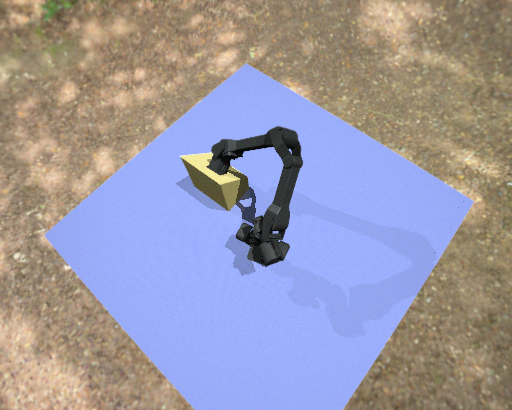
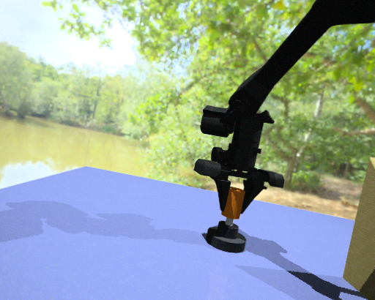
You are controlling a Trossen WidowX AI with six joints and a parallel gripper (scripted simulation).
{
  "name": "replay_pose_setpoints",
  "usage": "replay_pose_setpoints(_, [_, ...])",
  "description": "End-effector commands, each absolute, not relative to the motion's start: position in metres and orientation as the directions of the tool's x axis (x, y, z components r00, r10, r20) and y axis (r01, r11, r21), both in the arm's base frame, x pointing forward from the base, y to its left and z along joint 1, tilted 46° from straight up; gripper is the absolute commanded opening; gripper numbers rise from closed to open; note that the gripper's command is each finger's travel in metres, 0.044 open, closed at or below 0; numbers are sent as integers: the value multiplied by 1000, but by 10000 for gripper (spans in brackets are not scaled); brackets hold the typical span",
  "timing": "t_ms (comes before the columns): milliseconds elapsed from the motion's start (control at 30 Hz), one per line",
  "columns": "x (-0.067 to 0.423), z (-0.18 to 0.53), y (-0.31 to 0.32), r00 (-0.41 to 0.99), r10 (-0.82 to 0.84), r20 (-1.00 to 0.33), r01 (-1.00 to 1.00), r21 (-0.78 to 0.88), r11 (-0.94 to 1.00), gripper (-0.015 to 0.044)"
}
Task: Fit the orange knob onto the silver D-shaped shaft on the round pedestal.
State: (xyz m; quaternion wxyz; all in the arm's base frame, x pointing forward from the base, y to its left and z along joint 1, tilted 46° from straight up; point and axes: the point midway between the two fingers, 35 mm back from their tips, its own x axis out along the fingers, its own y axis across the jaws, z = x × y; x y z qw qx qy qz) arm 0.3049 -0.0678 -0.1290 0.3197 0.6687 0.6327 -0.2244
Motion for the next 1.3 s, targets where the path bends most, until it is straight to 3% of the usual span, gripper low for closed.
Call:
replay_pose_setpoints(0, [306,-126,-70,105,701,-705,982,184,37,0])
replay_pose_setpoints(167, [304,-125,-68,105,701,-705,947,287,147,0])
replay_pose_setpoints(1267, [307,-130,-66,105,702,-705,947,287,147,0])
